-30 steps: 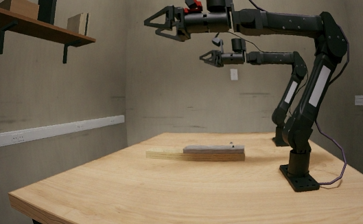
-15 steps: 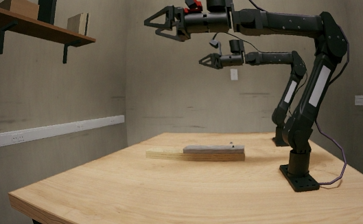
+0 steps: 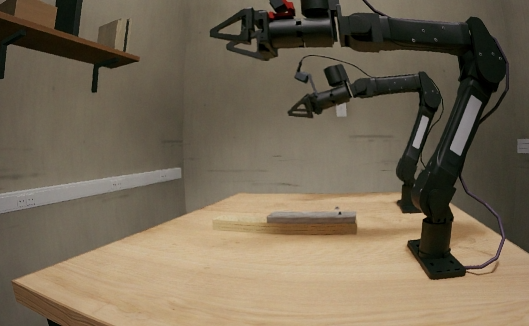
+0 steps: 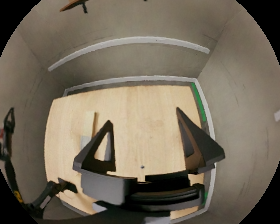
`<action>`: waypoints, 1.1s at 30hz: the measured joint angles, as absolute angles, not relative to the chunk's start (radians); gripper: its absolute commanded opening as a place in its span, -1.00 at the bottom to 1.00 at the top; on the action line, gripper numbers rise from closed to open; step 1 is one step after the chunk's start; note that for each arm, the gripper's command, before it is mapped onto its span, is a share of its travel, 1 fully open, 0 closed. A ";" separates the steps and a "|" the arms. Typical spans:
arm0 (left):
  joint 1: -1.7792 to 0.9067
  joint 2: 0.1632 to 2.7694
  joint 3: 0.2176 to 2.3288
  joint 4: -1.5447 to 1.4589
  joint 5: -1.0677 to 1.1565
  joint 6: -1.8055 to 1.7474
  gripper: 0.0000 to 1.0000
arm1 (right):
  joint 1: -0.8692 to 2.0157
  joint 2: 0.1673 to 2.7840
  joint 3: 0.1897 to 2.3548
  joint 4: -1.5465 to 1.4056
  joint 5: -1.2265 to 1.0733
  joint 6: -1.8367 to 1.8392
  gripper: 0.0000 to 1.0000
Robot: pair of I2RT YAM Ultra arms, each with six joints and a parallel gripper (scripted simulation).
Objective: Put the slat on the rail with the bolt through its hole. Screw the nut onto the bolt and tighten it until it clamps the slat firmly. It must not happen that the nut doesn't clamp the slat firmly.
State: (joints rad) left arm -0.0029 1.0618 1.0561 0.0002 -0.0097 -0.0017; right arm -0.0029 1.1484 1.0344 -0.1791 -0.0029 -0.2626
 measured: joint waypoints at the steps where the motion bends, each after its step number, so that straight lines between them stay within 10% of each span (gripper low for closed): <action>1: -0.003 1.062 1.056 0.000 -0.010 -0.002 1.00 | -0.003 1.152 1.035 -0.188 -0.003 -0.277 1.00; 33: -0.003 1.062 1.056 0.000 -0.010 -0.002 1.00 | -0.003 1.324 1.035 -0.530 -0.002 -0.781 1.00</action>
State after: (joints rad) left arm -0.0029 1.0618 1.0561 0.0002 -0.0097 -0.0017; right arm -0.0029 1.3239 1.0348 -0.5304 -0.0025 -0.7811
